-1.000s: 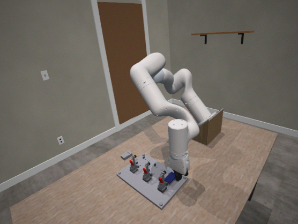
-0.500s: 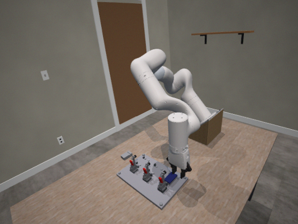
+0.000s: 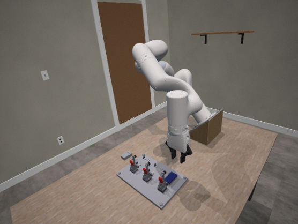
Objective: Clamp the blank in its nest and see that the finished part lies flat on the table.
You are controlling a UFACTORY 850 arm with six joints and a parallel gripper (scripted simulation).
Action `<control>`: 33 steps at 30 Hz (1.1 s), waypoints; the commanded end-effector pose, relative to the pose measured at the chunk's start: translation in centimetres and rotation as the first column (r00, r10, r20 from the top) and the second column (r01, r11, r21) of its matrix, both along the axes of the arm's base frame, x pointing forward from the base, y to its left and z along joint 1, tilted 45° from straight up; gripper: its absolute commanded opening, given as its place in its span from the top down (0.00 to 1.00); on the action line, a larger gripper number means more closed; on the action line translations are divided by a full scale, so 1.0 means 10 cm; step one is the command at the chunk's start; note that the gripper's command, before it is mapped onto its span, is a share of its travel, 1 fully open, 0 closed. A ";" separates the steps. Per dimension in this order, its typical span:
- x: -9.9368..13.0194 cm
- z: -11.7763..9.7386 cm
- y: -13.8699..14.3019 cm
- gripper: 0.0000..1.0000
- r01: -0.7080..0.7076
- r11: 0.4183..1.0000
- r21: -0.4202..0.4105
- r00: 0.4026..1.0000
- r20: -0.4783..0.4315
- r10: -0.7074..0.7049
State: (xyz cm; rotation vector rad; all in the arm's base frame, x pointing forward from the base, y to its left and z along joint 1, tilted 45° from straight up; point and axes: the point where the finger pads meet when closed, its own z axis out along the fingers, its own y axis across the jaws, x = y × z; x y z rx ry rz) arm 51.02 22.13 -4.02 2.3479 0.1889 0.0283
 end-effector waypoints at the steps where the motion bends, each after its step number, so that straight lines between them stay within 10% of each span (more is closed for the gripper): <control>1: 0.00 0.04 0.00 0.53 0.000 1.000 0.000 1.000 0.000 0.000; 13: 0.06 0.38 -0.33 0.53 0.000 1.000 0.000 1.000 0.000 0.000; 33: 0.08 0.24 -0.47 0.53 0.000 1.000 0.000 1.000 0.000 0.000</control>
